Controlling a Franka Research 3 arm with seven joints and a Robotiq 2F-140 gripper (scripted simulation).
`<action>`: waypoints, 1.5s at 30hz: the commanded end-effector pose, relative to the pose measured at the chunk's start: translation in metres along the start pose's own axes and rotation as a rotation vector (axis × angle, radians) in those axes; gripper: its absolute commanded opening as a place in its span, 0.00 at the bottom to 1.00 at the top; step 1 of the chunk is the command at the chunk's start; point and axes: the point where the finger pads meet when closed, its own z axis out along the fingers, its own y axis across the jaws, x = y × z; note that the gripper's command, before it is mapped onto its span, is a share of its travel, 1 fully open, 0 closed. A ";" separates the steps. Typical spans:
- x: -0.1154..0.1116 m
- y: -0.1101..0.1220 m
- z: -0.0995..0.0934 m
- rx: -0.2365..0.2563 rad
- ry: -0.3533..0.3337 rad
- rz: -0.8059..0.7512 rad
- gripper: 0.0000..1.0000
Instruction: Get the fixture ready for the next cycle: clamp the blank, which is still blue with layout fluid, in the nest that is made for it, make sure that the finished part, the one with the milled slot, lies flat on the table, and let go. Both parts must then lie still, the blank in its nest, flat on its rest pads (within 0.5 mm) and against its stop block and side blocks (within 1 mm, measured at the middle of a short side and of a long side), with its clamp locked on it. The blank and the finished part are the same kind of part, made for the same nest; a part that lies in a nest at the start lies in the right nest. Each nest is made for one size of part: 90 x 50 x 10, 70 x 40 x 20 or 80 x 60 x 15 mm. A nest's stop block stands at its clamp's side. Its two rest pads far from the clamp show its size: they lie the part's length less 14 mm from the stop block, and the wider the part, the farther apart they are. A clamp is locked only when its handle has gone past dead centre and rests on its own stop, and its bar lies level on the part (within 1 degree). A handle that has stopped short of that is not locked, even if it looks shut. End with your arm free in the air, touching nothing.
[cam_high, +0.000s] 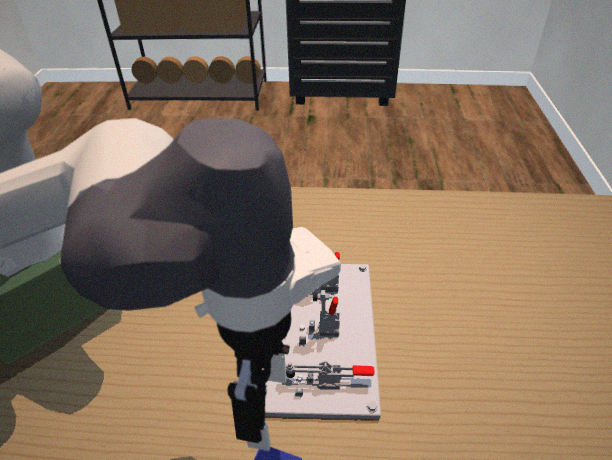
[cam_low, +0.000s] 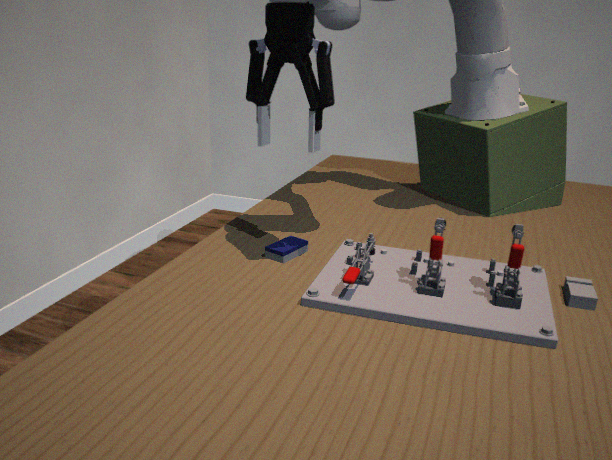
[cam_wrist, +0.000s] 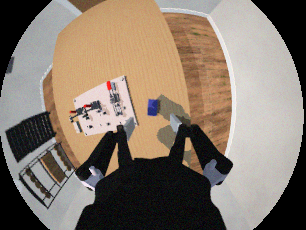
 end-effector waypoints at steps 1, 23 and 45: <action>0.000 0.001 -0.001 -0.002 0.001 0.141 0.58; 0.001 0.001 -0.001 -0.002 0.001 0.164 0.58; 0.001 0.001 0.000 -0.002 0.001 0.164 0.58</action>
